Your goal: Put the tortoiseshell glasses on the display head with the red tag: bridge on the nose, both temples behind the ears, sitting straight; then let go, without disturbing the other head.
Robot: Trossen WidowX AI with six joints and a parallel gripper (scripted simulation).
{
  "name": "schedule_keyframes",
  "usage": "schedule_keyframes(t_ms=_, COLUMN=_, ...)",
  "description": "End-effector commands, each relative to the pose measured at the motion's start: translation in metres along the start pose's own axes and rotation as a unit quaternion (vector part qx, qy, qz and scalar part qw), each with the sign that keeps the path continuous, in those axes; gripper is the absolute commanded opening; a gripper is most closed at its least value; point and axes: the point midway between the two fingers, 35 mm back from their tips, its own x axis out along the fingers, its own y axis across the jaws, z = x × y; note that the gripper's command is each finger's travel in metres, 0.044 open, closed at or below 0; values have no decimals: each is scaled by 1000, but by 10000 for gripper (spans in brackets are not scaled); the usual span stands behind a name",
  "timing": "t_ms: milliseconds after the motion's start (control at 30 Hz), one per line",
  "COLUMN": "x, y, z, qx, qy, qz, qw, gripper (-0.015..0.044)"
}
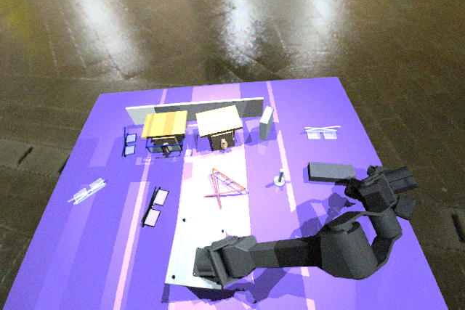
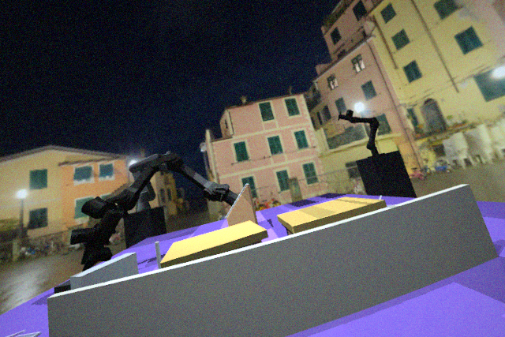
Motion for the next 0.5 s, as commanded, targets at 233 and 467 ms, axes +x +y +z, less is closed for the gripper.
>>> schedule_keyframes(t_ms=233, x=-57, y=140, z=45, qx=-88, qy=-40, qz=164, qw=982, gripper=200)
schedule_keyframes(t_ms=467, x=-122, y=234, z=43, qx=-200, qy=-66, qz=271, qw=939, gripper=200)
